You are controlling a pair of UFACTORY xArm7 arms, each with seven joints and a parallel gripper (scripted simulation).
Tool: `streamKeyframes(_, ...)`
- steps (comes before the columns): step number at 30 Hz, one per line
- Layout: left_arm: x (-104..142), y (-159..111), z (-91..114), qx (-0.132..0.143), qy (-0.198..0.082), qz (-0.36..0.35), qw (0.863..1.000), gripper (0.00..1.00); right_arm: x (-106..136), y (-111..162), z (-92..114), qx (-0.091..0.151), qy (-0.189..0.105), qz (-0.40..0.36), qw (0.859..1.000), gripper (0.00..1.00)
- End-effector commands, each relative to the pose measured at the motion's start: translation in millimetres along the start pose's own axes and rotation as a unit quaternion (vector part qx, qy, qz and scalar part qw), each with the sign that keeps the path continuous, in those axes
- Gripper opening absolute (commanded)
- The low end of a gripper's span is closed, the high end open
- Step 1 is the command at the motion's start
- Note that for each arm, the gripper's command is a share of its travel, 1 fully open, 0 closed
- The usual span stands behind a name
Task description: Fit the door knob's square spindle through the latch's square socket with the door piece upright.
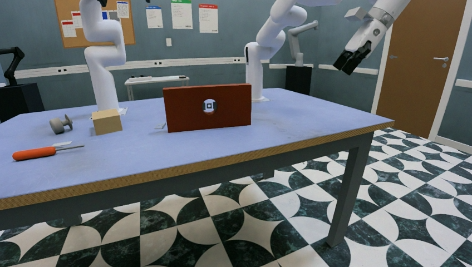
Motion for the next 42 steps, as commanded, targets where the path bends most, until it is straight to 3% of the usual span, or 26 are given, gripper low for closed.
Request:
streamKeyframes(1, -0.7, -0.2, 1.4, -0.001, -0.001, -0.001, 1.0, 1.0, -1.0, -0.4, 1.3, -0.001, 0.001, 0.0, 1.0, 1.0)
streamKeyframes(19, -0.6, -0.2, 1.5, -0.001, -0.001, 0.0, 1.0, 1.0, -0.6, -1.0, 1.3, -0.001, 0.001, 0.0, 1.0, 1.0)
streamKeyframes(24, 1.8, 3.0, 3.7, -0.003, -0.003, 0.009, 1.0, 1.0, 15.9, -20.7, 2.8, -0.006, -0.013, 0.002, 1.0, 1.0)
streamKeyframes(28, 7.9, 11.7, 9.6, -0.008, -0.006, 0.033, 0.999, 1.0, 56.2, -63.1, 8.8, -0.016, -0.046, 0.009, 0.999, 1.0)
streamKeyframes(32, 18.8, 28.2, 20.1, -0.017, -0.013, 0.079, 0.997, 1.0, 119.5, -115.8, 23.5, -0.026, -0.1, 0.023, 0.994, 1.0)
streamKeyframes(34, 18.8, 28.2, 20.1, -0.017, -0.013, 0.079, 0.997, 1.0, 119.5, -115.8, 23.5, -0.026, -0.1, 0.023, 0.994, 1.0)
streamKeyframes(36, 26.0, 40.0, 27.1, -0.024, -0.017, 0.11, 0.994, 1.0, 169.3, -149.3, 37.7, -0.028, -0.132, 0.032, 0.99, 1.0)
streamKeyframes(37, 30.0, 47.0, 31.0, -0.027, -0.019, 0.128, 0.991, 1.0, 176.2, -151.6, 41.0, -0.029, -0.149, 0.038, 0.988, 1.0)
streamKeyframes(42, 52.4, 92.3, 53.4, -0.051, -0.031, 0.239, 0.969, 1.0, 259.3, -187.4, 73.2, -0.02, -0.232, 0.071, 0.97, 1.0)
Point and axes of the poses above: on each arm, the point where the finger pads meet when closed, its own z axis back along the fingers, its own y axis across the jaws, x = y × z, the point moved 4 cm from there along z, back along the fingers, and after that the axes turned 7 degrees about -z, right-handed, at the moved point
